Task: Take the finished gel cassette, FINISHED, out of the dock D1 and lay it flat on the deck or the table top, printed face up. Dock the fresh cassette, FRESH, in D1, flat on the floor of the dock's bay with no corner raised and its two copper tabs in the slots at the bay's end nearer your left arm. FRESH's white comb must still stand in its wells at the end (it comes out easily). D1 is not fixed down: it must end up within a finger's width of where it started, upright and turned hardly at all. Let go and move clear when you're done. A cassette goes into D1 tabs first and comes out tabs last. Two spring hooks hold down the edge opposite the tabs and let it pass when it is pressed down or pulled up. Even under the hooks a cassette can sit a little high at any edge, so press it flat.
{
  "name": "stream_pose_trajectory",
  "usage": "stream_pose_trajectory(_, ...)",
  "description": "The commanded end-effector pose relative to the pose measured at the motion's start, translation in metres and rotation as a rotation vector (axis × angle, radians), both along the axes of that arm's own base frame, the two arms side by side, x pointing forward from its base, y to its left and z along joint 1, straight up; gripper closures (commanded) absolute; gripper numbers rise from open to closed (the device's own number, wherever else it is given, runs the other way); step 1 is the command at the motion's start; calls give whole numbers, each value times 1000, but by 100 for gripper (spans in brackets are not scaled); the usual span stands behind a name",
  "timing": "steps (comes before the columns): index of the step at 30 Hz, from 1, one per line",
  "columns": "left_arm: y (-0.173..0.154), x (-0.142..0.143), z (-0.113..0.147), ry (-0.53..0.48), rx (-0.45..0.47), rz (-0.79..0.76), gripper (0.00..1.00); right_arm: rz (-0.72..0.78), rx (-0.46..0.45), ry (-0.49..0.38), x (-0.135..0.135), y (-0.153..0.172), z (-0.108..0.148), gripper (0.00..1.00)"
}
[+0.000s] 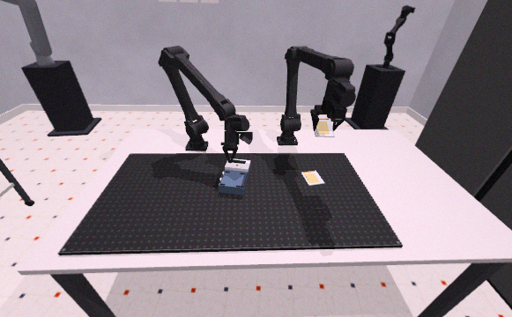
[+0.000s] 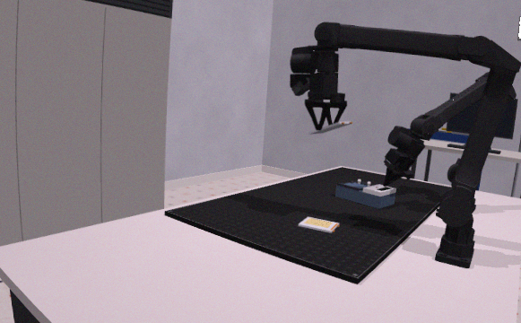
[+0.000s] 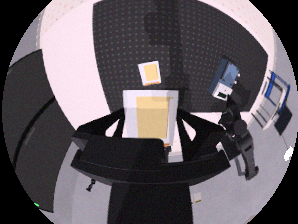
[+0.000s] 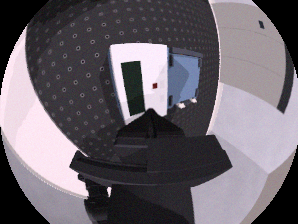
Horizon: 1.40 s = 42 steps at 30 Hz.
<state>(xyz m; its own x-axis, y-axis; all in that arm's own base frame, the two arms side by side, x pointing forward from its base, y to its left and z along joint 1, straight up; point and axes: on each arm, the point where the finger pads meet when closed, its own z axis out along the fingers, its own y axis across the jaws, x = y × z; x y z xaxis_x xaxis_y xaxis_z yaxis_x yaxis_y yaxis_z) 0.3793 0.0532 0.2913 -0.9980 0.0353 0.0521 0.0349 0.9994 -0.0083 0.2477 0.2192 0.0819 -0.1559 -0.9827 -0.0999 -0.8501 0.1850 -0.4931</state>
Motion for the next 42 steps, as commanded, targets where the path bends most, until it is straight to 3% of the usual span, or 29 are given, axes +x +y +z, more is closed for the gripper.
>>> stream_pose_trajectory(1,3,9,30,-60,5,-2,100,4,-92,105,-28,-24,-55,100)
stream_pose_trajectory(42,3,9,30,-60,5,-2,100,4,-92,105,-33,-31,-67,100)
